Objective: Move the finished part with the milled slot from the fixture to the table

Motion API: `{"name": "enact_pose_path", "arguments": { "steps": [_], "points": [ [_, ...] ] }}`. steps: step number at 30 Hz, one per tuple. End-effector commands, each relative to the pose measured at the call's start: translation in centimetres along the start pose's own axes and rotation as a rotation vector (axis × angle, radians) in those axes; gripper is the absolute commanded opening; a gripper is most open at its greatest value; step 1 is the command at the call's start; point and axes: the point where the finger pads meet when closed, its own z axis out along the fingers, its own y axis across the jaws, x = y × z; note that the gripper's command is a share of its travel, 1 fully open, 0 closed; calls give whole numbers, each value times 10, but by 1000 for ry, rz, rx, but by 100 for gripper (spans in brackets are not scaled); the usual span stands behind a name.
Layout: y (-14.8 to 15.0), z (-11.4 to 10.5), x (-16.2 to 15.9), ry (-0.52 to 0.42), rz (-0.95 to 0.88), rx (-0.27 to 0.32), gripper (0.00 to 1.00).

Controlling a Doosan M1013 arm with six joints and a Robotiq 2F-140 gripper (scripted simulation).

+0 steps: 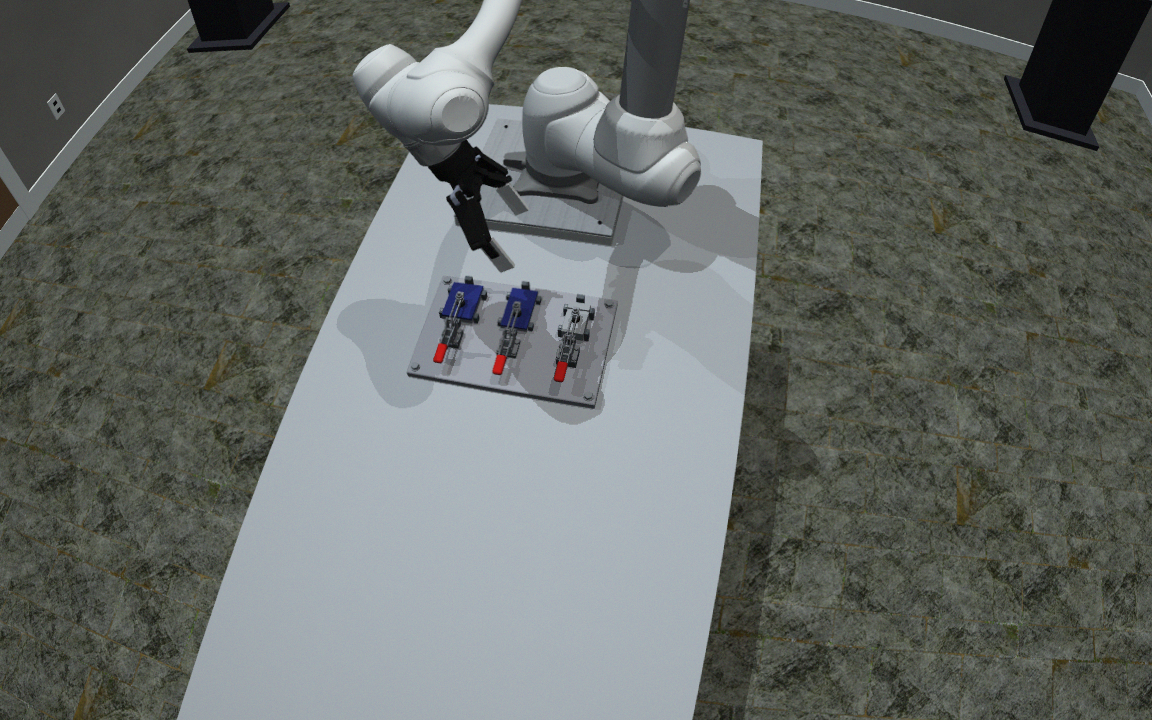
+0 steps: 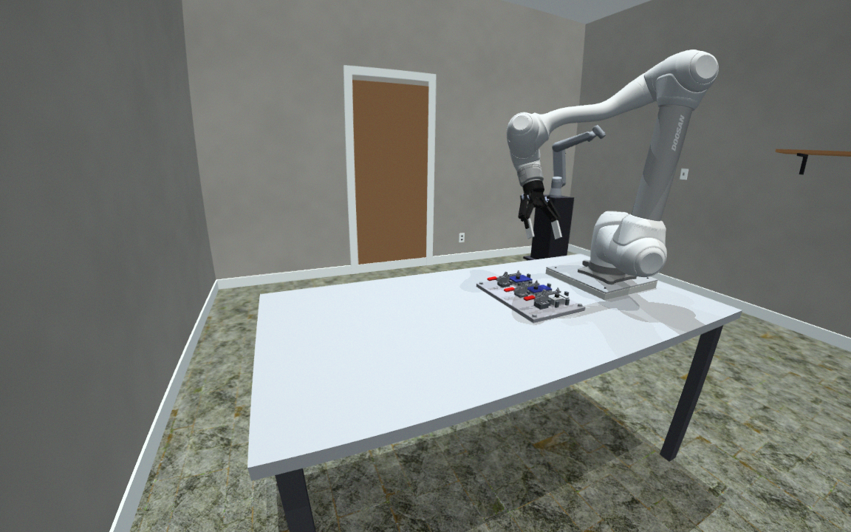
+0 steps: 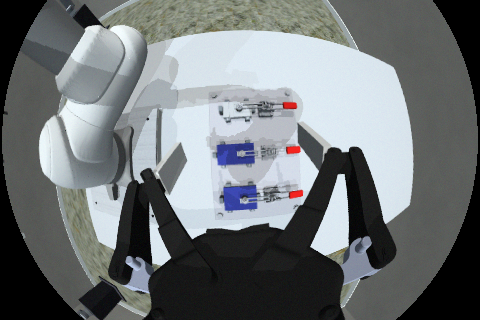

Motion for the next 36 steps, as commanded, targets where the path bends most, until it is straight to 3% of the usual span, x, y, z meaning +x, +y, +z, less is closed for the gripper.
{"name": "enact_pose_path", "arguments": {
  "steps": [1, 7, 36],
  "points": [
    [-6, 35, -24, -62, 75, 4, 100],
    [-13, 58, -41, -109, 125, 4, 100],
    [-13, 58, -41, -109, 126, 4, 100]
  ]
}}
